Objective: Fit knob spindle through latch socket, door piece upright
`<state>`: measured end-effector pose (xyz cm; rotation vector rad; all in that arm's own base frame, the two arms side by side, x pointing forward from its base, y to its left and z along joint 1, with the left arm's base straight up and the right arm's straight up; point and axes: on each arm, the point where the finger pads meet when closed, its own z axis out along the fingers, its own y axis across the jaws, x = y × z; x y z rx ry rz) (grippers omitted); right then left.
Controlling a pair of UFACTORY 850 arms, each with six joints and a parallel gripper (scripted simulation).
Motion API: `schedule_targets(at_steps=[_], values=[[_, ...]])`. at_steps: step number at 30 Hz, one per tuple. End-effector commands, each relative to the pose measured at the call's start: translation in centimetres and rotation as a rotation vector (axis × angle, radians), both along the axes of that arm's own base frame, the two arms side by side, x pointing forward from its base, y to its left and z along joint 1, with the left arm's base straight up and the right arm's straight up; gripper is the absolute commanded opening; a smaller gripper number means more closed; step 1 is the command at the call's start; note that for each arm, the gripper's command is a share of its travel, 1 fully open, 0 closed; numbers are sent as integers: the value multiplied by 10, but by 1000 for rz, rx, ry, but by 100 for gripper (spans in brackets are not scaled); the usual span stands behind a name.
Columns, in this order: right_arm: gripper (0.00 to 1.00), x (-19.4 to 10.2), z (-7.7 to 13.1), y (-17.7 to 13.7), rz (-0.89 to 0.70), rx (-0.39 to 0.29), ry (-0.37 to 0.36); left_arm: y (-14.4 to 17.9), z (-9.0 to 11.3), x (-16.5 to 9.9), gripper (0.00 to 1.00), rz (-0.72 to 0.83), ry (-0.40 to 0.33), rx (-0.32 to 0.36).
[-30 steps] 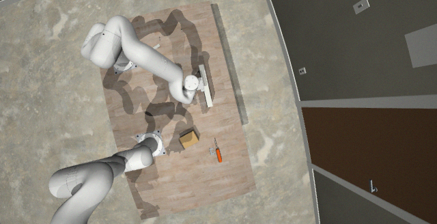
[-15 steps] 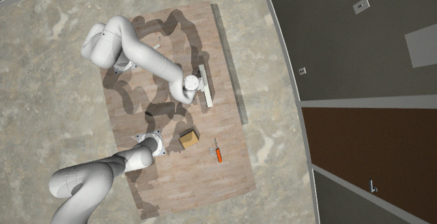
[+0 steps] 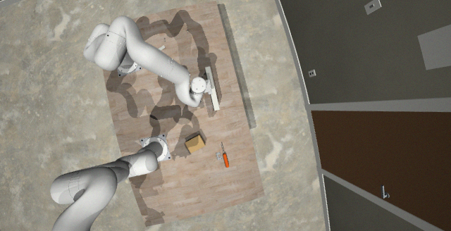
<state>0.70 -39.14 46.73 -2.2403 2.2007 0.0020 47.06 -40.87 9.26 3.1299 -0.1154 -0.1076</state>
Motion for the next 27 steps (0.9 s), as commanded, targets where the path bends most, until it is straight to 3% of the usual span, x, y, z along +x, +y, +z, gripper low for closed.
schedule_targets(at_steps=[1,27], values=[[100,0,1,0,0,-2,0,-1,1,1,61,0,-2,-2],[100,0,1,0,0,-2,0,-1,1,6,61,0,-2,-2]])
